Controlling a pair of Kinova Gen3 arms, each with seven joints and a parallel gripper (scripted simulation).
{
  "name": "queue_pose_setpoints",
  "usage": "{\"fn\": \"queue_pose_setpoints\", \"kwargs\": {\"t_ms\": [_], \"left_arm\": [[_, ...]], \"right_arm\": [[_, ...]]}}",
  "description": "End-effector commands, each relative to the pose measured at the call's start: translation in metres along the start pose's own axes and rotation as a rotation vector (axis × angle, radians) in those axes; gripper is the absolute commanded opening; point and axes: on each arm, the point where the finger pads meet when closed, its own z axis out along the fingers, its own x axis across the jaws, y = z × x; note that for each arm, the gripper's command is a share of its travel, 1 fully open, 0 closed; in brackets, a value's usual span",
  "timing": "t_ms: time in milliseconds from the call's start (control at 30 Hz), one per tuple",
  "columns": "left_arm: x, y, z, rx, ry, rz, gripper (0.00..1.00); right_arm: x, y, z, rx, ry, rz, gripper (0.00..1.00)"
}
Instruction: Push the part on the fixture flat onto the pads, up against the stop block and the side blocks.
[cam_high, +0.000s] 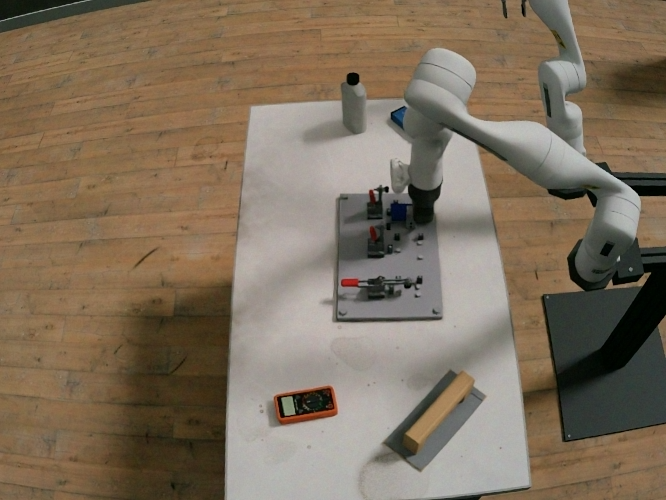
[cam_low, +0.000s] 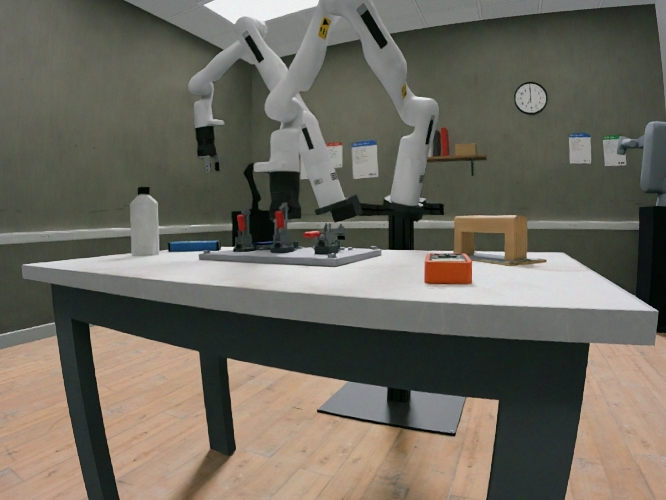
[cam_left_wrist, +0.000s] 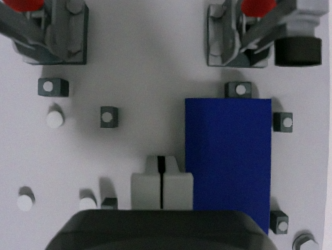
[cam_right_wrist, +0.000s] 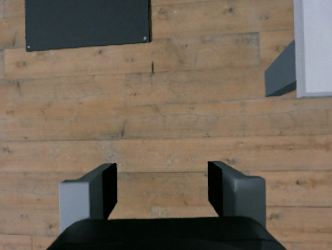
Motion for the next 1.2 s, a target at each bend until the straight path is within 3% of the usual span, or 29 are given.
{"fn": "queue_pose_setpoints", "kwargs": {"t_ms": [0,1167], "left_arm": [[0.0023,0.0019,-0.0004,-0.004,-0.003,0.001,0.00],[0.0062,0.0018,-0.0004,-0.004,-0.003,0.001,0.00]], "right_arm": [[-0.0001,0.0004,-0.0006,-0.002,0.000,0.000,1.00],[-0.0001,0.0004,-0.0006,-0.002,0.000,0.000,1.00]]}}
